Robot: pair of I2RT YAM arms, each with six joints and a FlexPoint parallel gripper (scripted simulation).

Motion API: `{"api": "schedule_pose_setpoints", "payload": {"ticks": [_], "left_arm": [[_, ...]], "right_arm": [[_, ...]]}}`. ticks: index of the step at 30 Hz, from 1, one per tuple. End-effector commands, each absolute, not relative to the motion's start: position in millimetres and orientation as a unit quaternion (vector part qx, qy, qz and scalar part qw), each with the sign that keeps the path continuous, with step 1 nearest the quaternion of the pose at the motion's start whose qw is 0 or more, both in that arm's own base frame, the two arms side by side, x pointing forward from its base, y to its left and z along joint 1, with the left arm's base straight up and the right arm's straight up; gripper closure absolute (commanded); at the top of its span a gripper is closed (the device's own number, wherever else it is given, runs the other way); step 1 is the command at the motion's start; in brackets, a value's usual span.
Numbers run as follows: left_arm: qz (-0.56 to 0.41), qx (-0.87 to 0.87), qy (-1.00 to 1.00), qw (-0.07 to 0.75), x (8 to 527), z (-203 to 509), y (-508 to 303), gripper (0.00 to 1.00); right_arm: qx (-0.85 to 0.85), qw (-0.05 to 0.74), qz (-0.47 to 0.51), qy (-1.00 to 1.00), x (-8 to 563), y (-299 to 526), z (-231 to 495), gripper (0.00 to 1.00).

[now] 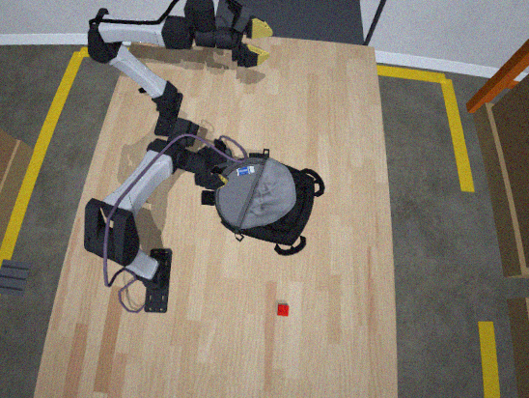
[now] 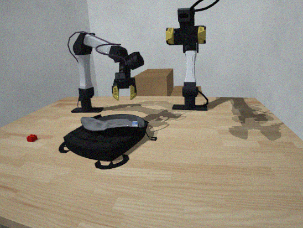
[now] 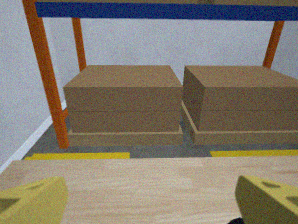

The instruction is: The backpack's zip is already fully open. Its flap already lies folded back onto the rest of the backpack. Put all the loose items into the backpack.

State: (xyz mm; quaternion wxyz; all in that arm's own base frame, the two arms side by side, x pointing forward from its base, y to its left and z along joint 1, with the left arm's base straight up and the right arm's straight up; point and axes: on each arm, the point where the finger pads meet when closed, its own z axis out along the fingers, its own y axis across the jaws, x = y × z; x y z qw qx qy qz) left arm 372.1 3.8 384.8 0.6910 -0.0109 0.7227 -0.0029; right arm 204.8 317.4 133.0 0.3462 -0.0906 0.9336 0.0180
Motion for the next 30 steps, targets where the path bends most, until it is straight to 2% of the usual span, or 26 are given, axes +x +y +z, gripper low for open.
{"api": "schedule_pose_setpoints", "payload": {"ticks": [1, 24, 30], "left_arm": [[-0.005, -0.007, 0.707, 0.707, 371, 401, 4, 0.1], [-0.005, -0.007, 0.707, 0.707, 371, 401, 4, 0.1], [-0.005, -0.007, 0.707, 0.707, 371, 401, 4, 0.1]], "right_arm": [[-0.073, 0.353, 0.031, 0.932, 212, 286, 156, 0.4], [0.005, 0.345, -0.001, 0.939, 246, 85, 182, 0.4], [0.024, 0.368, 0.003, 0.929, 260, 50, 207, 0.4]]}}
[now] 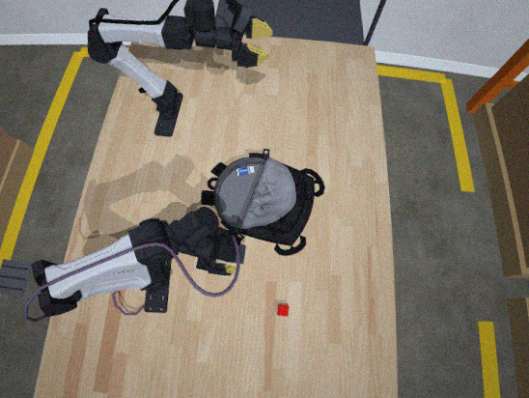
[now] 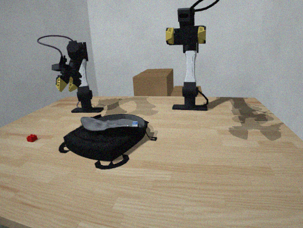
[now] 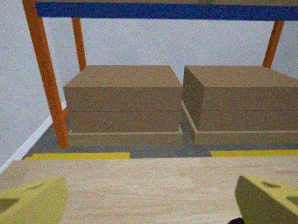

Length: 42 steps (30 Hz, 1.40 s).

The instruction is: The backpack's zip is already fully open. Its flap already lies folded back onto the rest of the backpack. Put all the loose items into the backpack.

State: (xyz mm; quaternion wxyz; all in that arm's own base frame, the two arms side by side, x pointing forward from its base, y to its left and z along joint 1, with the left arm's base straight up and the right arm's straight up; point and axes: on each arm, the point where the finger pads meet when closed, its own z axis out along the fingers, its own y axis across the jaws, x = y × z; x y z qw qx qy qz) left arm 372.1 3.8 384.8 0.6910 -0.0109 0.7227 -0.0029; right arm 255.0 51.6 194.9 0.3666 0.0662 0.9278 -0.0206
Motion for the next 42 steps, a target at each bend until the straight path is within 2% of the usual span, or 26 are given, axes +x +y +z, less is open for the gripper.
{"api": "schedule_pose_setpoints", "payload": {"ticks": [1, 4, 6, 12, 14, 27, 42], "left_arm": [[-0.005, -0.007, 0.707, 0.707, 371, 401, 4, 0.1], [-0.005, -0.007, 0.707, 0.707, 371, 401, 4, 0.1], [-0.005, -0.007, 0.707, 0.707, 371, 401, 4, 0.1], [-0.005, -0.007, 0.707, 0.707, 371, 401, 4, 0.1], [-0.005, -0.007, 0.707, 0.707, 371, 401, 4, 0.1], [-0.005, -0.007, 0.707, 0.707, 371, 401, 4, 0.1], [-0.005, -0.007, 0.707, 0.707, 371, 401, 4, 0.1]], "right_arm": [[0.027, 0.367, 0.0, 0.93, 262, 40, 208, 0.4], [0.037, 0.361, -0.009, 0.932, 269, 10, 209, 0.4], [0.037, 0.344, -0.011, 0.938, 280, -1, 179, 0.4], [0.04, 0.342, -0.011, 0.939, 324, -33, 135, 0.4], [0.04, 0.362, -0.013, 0.931, 341, -40, 145, 0.4], [0.045, 0.358, -0.017, 0.933, 406, -88, 81, 0.4], [0.042, 0.377, -0.021, 0.925, 414, -88, 98, 0.4]]}}
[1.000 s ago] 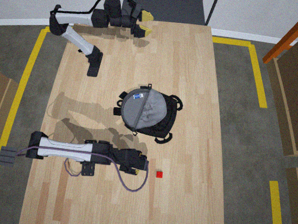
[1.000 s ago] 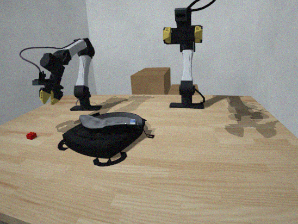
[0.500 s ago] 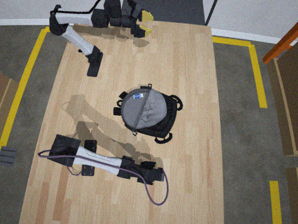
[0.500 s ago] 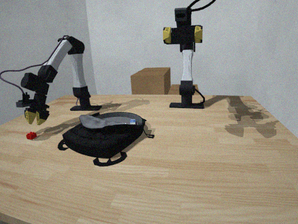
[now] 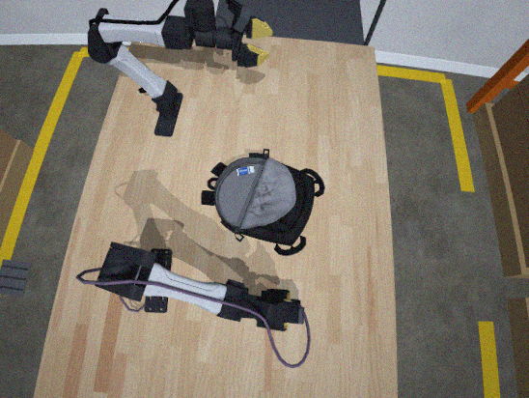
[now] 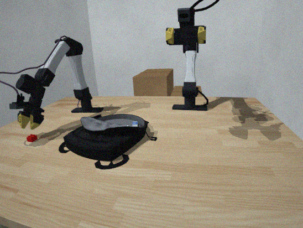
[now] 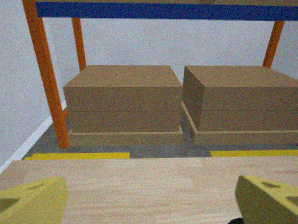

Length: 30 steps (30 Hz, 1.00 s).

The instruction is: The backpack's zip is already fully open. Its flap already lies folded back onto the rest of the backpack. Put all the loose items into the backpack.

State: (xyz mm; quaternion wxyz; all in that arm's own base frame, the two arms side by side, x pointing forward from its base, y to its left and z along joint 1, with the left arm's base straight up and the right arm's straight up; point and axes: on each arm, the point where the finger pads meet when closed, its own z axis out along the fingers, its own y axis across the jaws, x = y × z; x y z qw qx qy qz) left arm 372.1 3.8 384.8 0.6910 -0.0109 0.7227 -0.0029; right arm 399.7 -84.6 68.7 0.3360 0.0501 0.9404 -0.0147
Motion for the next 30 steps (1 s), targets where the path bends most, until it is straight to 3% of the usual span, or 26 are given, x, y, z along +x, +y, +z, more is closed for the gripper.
{"api": "schedule_pose_setpoints", "payload": {"ticks": [1, 5, 21, 30], "left_arm": [[-0.005, -0.007, 0.707, 0.707, 371, 401, 4, 0.1], [-0.005, -0.007, 0.707, 0.707, 371, 401, 4, 0.1], [-0.005, -0.007, 0.707, 0.707, 371, 401, 4, 0.1], [-0.005, -0.007, 0.707, 0.707, 371, 401, 4, 0.1]], "right_arm": [[0.042, 0.377, -0.021, 0.925, 413, -89, 98, 0.4], [0.047, 0.339, -0.014, 0.94, 399, -87, 59, 0.4], [0.047, 0.339, -0.014, 0.939, 394, -87, 13, 0.4], [0.046, 0.355, -0.019, 0.934, 408, -93, 22, 0.4]]}}
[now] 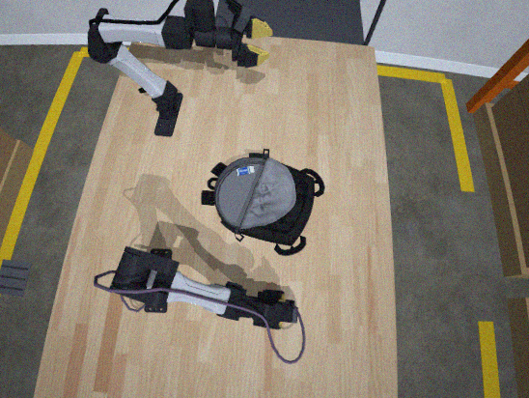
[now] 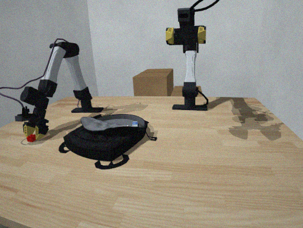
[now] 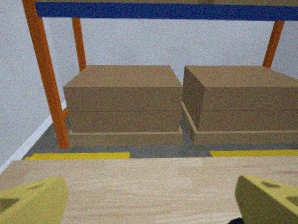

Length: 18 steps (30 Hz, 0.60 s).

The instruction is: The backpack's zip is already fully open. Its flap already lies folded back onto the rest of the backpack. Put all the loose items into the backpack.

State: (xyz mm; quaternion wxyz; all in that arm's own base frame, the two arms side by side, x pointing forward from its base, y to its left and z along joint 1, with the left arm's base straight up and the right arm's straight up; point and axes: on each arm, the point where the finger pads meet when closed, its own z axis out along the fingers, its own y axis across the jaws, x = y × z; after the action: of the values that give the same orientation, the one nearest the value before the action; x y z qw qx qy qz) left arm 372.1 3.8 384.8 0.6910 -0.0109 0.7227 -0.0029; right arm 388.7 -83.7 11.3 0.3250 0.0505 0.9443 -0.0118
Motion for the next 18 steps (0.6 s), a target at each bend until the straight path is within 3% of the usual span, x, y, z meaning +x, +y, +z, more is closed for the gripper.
{"api": "schedule_pose_setpoints", "payload": {"ticks": [1, 18], "left_arm": [[-0.005, -0.007, 0.707, 0.707, 370.7, 400.6, 3.6, 0.1], [-0.005, -0.007, 0.707, 0.707, 370.7, 400.6, 3.6, 0.1]], "right_arm": [[0.046, 0.355, -0.019, 0.934, 408.2, -92.7, 21.7, 0.4], [0.045, 0.366, -0.023, 0.929, 413.8, -95.8, 25.3, 0.4]]}}
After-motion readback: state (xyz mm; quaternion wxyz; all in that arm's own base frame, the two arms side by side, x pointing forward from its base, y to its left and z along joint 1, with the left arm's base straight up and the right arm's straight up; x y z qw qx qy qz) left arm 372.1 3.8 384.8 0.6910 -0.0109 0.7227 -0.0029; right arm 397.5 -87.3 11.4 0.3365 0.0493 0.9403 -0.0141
